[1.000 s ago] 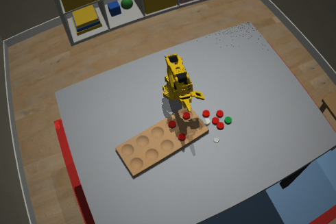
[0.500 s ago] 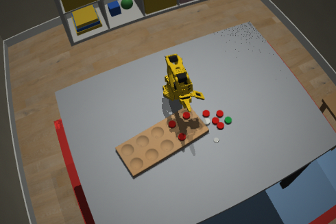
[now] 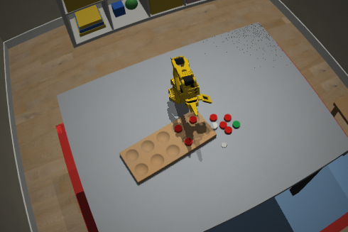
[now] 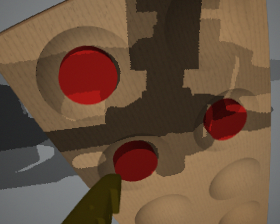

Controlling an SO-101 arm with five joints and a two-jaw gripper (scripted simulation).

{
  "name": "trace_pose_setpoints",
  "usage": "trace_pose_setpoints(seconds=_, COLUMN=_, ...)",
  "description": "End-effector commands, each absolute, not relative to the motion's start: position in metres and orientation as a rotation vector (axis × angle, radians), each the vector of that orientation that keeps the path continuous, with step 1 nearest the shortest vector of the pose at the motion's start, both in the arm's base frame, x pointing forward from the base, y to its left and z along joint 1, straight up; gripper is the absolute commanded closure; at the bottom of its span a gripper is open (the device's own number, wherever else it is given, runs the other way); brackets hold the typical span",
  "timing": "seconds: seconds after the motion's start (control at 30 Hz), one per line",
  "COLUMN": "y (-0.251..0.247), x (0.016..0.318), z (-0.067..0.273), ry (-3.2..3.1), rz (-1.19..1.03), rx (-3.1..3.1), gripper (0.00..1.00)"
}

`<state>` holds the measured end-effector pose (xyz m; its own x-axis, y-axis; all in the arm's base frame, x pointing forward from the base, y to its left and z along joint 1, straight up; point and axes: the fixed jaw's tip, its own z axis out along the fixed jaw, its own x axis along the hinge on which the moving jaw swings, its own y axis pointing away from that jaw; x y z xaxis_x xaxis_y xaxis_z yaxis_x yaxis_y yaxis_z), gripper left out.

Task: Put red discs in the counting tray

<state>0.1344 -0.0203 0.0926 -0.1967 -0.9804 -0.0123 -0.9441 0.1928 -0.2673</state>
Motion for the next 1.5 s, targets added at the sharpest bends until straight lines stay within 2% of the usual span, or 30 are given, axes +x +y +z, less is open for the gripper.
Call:
trace_pose_setpoints(seconds=0.0, y=-0.02, x=0.14, z=0.1, ry=2.249, rz=-0.352, rx=-1.828, gripper=0.0)
trace_pose_setpoints(seconds=0.83, y=0.006, x=0.153, z=0.104, ry=2.453, rz=-0.255, rx=-1.299, gripper=0.0)
trace_pose_setpoints(seconds=1.47, y=0.045, x=0.165, z=0.112, ry=2.583, rz=-0.002, rx=-0.596, gripper=0.0)
